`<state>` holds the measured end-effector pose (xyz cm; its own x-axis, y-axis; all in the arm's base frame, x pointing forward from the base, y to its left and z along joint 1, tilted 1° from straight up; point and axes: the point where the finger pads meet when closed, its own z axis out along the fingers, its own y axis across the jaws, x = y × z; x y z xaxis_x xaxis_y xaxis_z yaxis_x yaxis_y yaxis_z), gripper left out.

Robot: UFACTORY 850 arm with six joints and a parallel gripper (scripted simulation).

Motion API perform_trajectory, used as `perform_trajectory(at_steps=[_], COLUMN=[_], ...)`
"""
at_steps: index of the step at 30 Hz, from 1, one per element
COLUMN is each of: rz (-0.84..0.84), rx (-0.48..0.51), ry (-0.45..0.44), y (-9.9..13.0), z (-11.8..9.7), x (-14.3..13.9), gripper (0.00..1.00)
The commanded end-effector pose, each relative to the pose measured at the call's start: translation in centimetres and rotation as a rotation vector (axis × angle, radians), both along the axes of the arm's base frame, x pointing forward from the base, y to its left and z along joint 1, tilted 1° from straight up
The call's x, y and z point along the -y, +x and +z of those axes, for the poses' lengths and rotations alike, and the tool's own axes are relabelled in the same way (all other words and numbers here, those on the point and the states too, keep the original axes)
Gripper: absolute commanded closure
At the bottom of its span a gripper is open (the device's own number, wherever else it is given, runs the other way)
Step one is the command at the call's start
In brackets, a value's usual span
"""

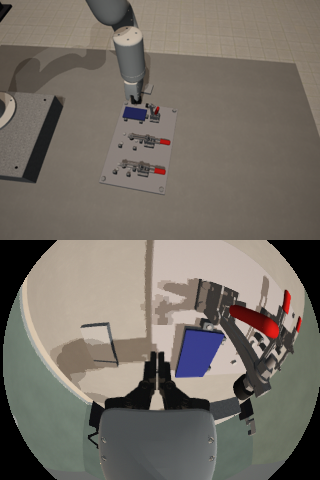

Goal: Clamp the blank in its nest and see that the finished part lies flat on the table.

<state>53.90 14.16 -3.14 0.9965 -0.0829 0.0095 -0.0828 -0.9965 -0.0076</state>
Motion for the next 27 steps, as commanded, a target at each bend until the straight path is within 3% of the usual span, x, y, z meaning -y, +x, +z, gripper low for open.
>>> perform_trajectory(at_steps=[1,27], rz=[0.0,0.0], rx=[0.002,0.002], ry=[0.001,0.001], y=[0.13,0.24], z=[-0.35,-0.8], x=[-0.03,-0.07], gripper=[1.0,1.0])
